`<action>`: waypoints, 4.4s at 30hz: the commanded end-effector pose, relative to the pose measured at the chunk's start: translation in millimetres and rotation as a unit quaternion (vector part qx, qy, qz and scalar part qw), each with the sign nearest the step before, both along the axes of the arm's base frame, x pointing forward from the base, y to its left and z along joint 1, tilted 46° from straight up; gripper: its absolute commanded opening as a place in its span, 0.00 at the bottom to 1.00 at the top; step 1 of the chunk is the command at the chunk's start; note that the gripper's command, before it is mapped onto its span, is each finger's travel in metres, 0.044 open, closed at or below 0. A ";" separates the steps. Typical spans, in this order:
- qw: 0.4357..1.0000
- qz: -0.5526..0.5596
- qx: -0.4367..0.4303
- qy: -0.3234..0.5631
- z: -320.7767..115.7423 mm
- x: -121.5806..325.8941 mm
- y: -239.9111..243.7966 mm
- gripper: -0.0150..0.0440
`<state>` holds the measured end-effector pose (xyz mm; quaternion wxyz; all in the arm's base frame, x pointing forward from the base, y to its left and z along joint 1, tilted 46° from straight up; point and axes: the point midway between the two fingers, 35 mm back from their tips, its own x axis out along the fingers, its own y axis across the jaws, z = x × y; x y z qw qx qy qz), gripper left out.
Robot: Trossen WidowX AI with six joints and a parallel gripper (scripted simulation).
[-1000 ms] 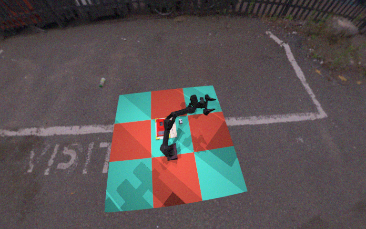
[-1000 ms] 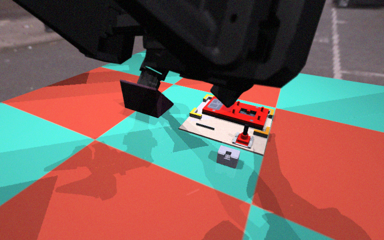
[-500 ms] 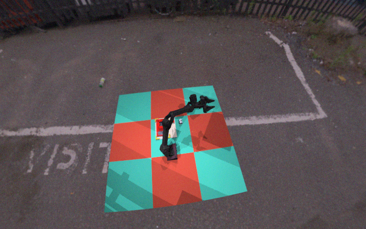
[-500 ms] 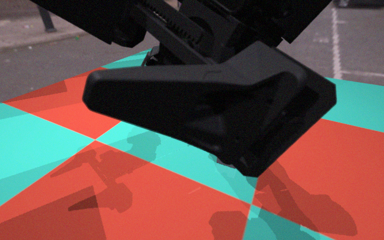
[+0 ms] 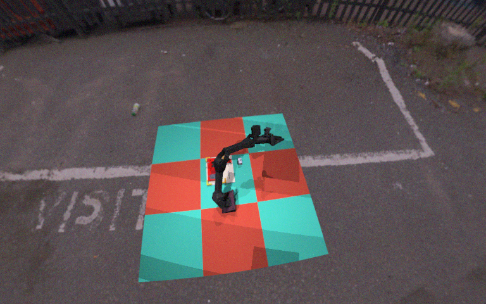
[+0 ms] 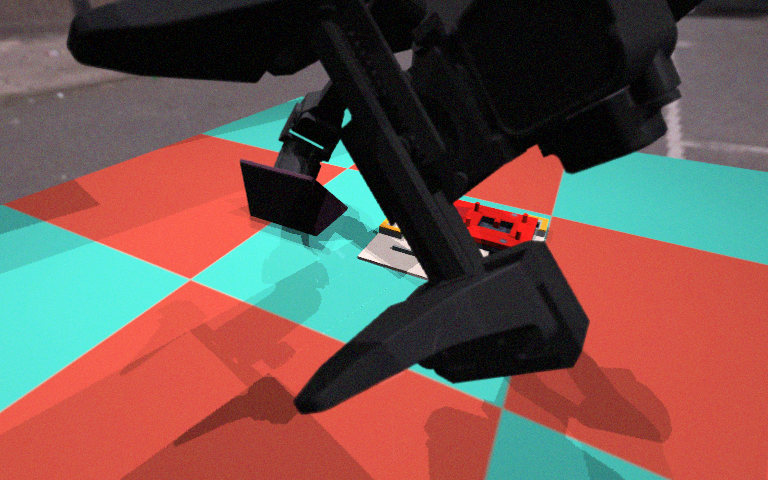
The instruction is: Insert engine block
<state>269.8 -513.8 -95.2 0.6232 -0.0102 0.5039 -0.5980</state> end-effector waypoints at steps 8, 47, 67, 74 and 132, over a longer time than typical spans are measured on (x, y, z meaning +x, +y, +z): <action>0.982 0.131 0.109 0.080 -10.7 14.2 23.4 1.00; 0.663 0.613 0.382 0.197 -13.9 36.6 152.0 1.00; 0.409 0.816 0.391 0.119 23.1 39.5 230.9 1.00; 0.324 0.870 0.365 0.071 44.4 41.1 257.4 1.00; 0.215 0.929 0.300 -0.013 0.3 59.8 377.9 1.00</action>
